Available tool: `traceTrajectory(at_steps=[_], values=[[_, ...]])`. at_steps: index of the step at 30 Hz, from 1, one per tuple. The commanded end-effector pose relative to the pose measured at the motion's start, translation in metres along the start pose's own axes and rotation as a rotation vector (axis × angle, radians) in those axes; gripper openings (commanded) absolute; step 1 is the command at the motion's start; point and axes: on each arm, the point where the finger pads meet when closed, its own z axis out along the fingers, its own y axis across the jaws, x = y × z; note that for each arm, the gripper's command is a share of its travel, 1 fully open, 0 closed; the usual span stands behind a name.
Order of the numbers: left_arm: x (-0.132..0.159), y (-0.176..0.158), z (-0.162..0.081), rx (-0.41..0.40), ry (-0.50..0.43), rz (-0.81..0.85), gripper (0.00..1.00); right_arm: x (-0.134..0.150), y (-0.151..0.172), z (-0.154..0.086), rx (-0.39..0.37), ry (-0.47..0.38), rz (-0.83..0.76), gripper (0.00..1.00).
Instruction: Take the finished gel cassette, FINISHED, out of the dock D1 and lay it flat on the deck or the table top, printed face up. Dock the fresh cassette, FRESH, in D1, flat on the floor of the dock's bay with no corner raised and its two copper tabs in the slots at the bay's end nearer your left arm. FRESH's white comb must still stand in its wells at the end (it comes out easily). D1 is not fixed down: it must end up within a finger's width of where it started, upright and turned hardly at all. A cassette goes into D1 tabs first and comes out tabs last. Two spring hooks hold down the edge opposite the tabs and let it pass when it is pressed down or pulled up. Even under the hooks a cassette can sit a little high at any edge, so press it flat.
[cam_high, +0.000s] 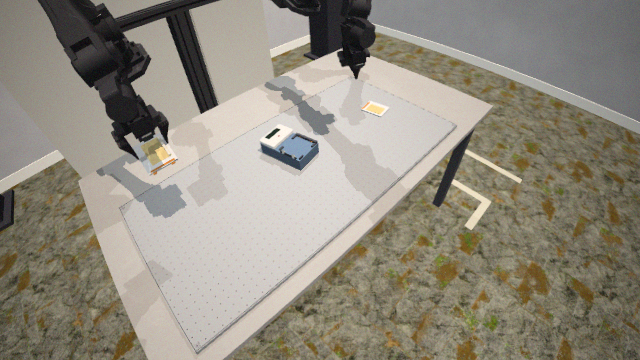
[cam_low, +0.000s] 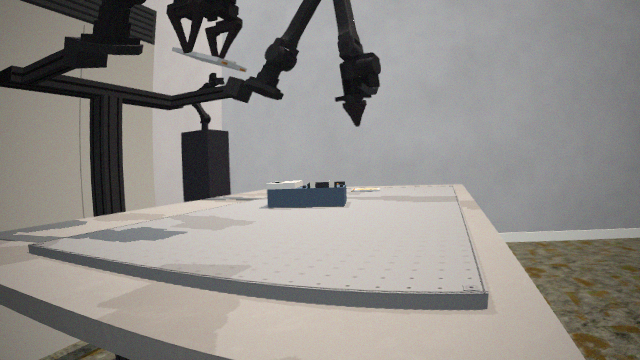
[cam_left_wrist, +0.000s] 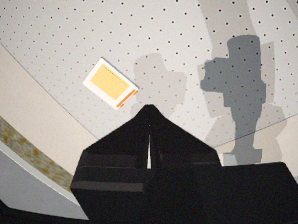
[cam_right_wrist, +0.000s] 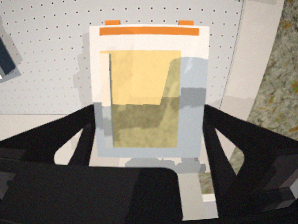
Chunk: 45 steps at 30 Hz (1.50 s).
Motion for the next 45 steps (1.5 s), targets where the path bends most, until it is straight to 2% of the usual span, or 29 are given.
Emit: traceTrajectory(at_steps=[1, 6, 9, 14, 17, 23, 26, 31, 34, 41, 45], values=[[-0.026, -0.014, 0.001, -0.018, -0.044, 0.077, 0.00, 0.004, -0.001, -0.002, -0.003, 0.010, -0.007, 0.00], [-0.039, -0.035, 0.005, -0.018, -0.044, 0.077, 0.00, 0.004, -0.001, -0.002, -0.003, 0.010, -0.007, 0.00], [-0.045, -0.048, 0.007, -0.050, -0.064, 0.167, 0.00, 0.004, -0.001, -0.002, -0.003, 0.010, -0.007, 0.00], [-0.052, -0.062, 0.009, -0.050, -0.064, 0.167, 0.00, 0.004, -0.001, -0.002, -0.003, 0.010, -0.007, 0.00], [-0.057, -0.076, 0.011, -0.085, -0.086, 0.256, 0.00, 0.004, -0.001, -0.002, -0.003, 0.010, -0.007, 0.00], [-0.068, -0.104, 0.014, -0.085, -0.086, 0.256, 0.00, 0.004, -0.001, -0.002, -0.003, 0.010, -0.007, 0.00], [-0.071, -0.118, 0.015, -0.121, -0.111, 0.343, 0.00, 0.004, -0.001, -0.002, -0.003, 0.010, -0.007, 0.00], [-0.075, -0.133, 0.016, -0.121, -0.111, 0.343, 0.00, 0.004, -0.001, -0.002, -0.003, 0.010, -0.007, 0.00], [-0.078, -0.147, 0.017, -0.160, -0.139, 0.429, 0.00, 0.004, -0.001, -0.002, -0.003, 0.010, -0.007, 0.00], [-0.084, -0.182, 0.019, -0.160, -0.139, 0.429, 0.00, 0.004, -0.001, -0.002, -0.003, 0.010, -0.007, 0.00], [-0.085, -0.202, 0.020, -0.201, -0.170, 0.513, 0.00, 0.004, -0.001, -0.002, -0.003, 0.010, -0.007, 0.00]])
